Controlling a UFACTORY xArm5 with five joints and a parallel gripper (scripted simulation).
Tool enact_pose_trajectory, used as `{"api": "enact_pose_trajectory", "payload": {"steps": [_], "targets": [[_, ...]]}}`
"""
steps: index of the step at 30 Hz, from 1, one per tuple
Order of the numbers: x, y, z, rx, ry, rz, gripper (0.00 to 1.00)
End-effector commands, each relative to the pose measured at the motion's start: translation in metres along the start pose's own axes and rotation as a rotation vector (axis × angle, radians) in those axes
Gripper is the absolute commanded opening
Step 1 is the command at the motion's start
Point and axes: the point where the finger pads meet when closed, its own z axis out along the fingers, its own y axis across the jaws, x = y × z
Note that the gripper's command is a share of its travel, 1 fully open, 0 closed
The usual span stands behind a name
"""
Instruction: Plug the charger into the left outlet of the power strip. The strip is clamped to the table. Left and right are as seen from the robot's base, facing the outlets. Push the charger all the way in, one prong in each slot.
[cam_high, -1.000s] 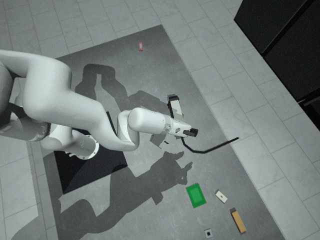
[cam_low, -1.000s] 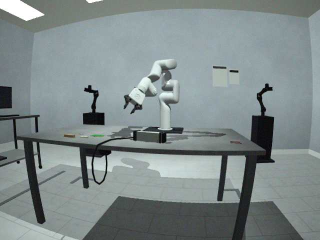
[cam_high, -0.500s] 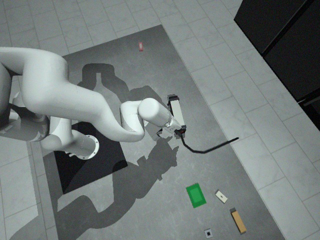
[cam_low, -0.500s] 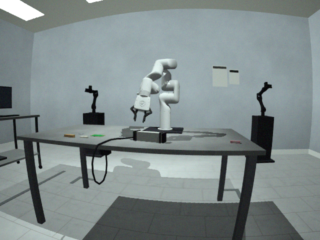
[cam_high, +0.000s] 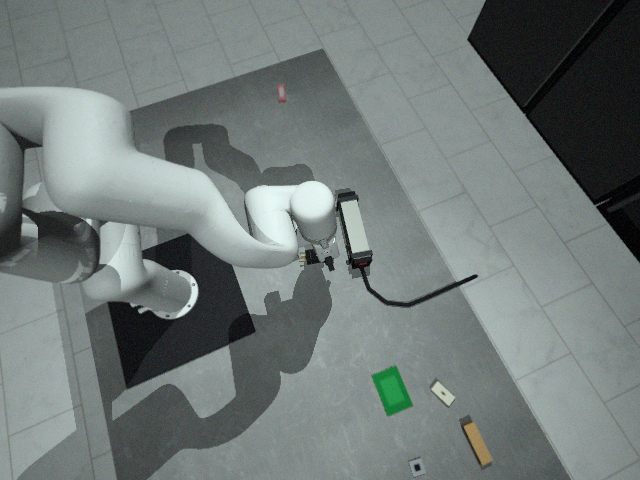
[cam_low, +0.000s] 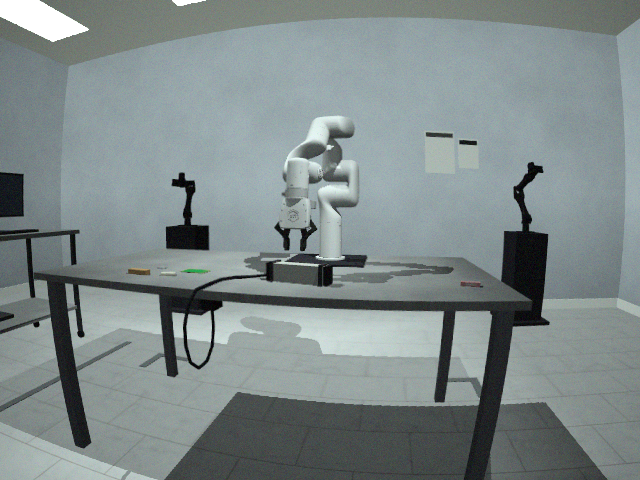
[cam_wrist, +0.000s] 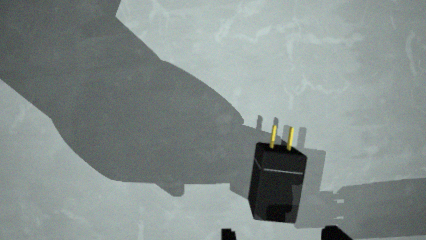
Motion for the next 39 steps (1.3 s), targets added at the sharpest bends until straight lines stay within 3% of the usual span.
{"api": "enact_pose_trajectory", "payload": {"steps": [1, 11, 26, 39], "targets": [[0.004, 0.003, 0.000, -0.002, 0.031, 0.033, 0.53], [0.016, 0.009, 0.001, -0.002, 0.089, 0.093, 0.53], [0.017, 0.009, 0.003, -0.002, 0.091, 0.095, 0.53], [0.018, 0.009, 0.016, -0.002, 0.092, 0.096, 0.53]]}}
